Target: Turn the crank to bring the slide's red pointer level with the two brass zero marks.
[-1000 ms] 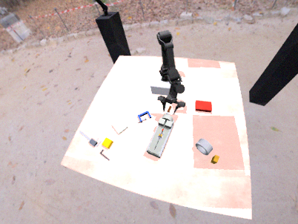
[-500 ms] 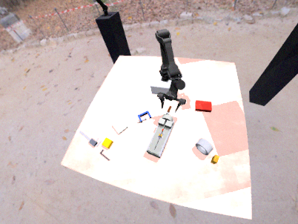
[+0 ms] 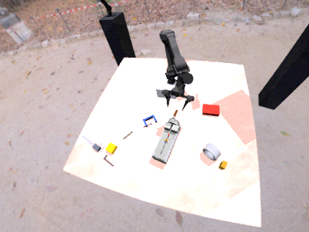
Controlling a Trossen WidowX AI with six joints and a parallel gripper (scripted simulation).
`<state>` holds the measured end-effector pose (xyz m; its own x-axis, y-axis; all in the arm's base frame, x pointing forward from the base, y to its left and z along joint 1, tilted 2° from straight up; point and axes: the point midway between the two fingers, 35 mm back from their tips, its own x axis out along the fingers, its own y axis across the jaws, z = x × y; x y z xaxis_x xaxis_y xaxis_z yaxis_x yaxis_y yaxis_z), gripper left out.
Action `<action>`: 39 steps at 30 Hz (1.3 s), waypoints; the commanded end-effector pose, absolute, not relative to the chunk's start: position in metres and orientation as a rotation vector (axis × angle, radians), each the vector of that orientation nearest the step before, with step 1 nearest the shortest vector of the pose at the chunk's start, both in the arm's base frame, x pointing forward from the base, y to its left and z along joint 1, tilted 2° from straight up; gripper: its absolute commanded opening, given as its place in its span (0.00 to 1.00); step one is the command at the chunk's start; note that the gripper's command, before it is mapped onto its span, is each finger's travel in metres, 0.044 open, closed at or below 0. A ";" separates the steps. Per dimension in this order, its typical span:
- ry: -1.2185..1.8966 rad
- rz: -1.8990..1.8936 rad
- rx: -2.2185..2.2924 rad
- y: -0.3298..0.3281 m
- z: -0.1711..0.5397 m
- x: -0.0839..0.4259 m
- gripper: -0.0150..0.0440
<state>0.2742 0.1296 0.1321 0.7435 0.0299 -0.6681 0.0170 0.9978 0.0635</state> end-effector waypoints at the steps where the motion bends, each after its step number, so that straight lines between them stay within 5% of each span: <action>1: 0.746 0.010 0.056 0.128 0.135 0.274 1.00; 24: 0.714 0.387 -0.165 0.107 0.143 0.404 1.00; 39: 0.708 0.399 -0.174 0.107 0.094 0.410 1.00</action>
<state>0.4077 0.1060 0.0894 0.6764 0.2898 -0.6771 -0.4084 0.9126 -0.0173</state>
